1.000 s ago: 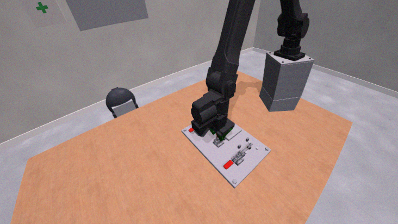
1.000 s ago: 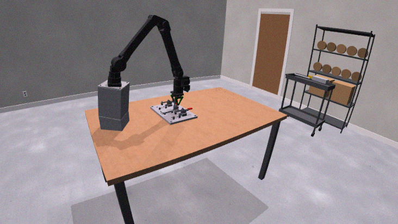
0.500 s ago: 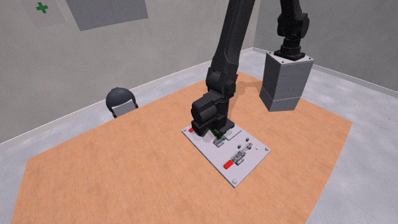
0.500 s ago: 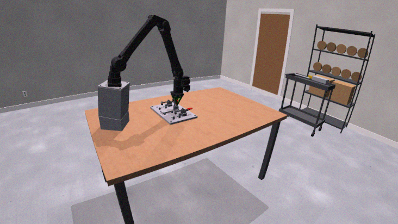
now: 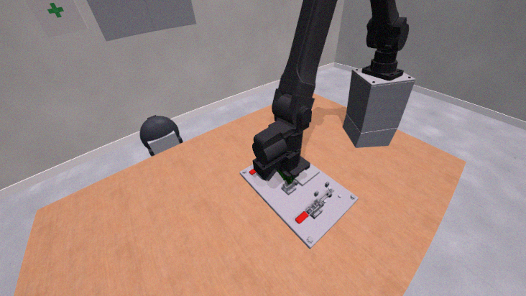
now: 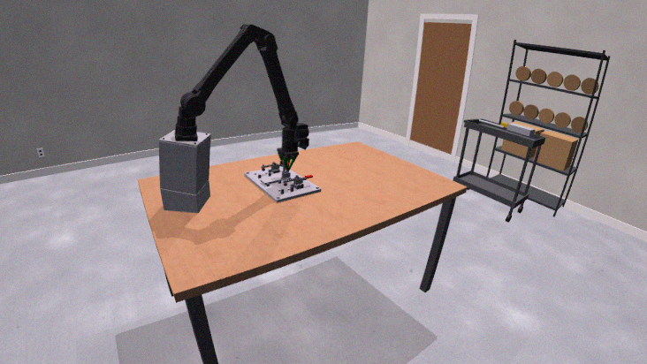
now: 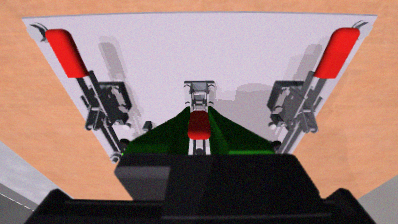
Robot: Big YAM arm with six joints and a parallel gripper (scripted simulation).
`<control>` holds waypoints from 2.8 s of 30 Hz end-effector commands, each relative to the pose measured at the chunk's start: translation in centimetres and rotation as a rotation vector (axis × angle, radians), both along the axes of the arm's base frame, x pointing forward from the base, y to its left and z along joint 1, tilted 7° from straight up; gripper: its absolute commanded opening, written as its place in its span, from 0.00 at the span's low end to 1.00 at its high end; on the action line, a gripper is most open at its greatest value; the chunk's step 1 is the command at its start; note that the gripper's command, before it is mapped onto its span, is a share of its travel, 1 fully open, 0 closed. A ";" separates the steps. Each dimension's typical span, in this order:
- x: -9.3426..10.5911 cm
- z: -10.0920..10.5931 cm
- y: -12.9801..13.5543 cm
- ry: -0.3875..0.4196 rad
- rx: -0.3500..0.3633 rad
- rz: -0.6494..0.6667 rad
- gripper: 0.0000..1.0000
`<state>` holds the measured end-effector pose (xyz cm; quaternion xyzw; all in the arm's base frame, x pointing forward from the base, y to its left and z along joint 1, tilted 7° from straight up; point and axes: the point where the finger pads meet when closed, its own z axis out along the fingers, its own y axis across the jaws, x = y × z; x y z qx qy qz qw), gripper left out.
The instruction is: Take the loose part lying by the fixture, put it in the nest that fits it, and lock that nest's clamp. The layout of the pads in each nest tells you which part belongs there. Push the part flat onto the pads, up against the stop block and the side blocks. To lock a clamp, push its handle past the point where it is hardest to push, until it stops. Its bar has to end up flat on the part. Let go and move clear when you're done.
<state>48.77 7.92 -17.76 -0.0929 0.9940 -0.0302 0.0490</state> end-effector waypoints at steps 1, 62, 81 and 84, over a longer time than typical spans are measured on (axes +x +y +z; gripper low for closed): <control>1.8 1.3 -0.1 -0.034 0.006 -0.001 0.00; 4.7 -0.3 0.3 -0.031 0.005 -0.001 0.00; 6.3 -1.4 0.3 -0.031 0.005 -0.001 0.00; 6.5 -1.7 0.3 -0.031 0.005 -0.001 0.00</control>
